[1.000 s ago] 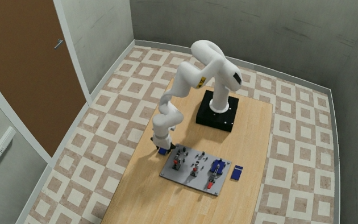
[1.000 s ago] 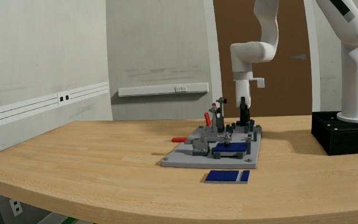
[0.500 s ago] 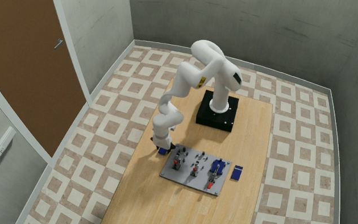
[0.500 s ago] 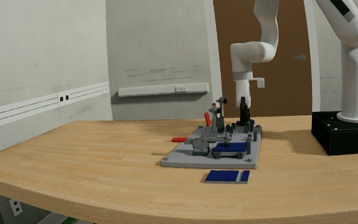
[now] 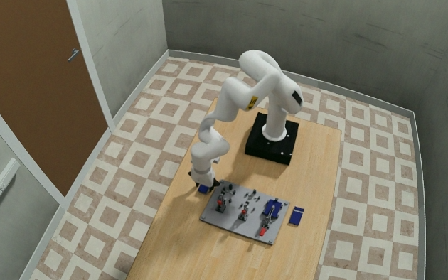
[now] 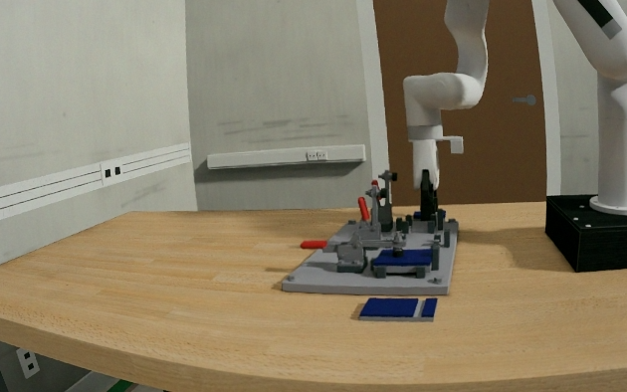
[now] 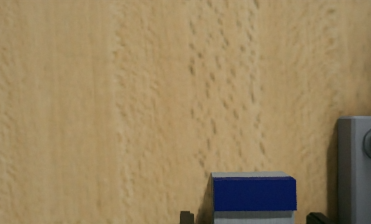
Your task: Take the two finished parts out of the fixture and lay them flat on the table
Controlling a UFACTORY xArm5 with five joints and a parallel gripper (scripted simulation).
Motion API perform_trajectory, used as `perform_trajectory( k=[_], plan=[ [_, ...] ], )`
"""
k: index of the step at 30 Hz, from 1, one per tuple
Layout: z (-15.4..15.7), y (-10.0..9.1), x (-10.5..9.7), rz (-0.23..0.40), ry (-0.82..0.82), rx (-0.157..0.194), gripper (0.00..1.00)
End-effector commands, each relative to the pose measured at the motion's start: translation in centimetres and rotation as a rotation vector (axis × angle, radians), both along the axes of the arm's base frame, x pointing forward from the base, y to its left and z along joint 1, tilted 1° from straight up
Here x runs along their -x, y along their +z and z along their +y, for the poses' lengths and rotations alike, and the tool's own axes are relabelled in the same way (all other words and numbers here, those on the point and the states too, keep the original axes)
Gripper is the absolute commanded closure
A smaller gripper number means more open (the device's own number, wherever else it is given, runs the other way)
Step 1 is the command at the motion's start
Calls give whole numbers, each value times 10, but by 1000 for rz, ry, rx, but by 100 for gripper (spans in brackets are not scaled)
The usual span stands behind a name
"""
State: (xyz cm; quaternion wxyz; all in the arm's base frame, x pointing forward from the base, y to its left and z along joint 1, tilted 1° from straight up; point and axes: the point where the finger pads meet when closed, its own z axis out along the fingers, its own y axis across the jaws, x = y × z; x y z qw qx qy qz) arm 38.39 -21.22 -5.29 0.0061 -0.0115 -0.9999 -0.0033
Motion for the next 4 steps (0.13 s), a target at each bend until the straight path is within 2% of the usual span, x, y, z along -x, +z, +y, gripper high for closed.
perform_trajectory(
  k=[1, 4],
  plan=[
    [-1, 1, -2, -4, 0, 2, 31],
    [-1, 1, -2, -4, 0, 2, 31]
  ],
)
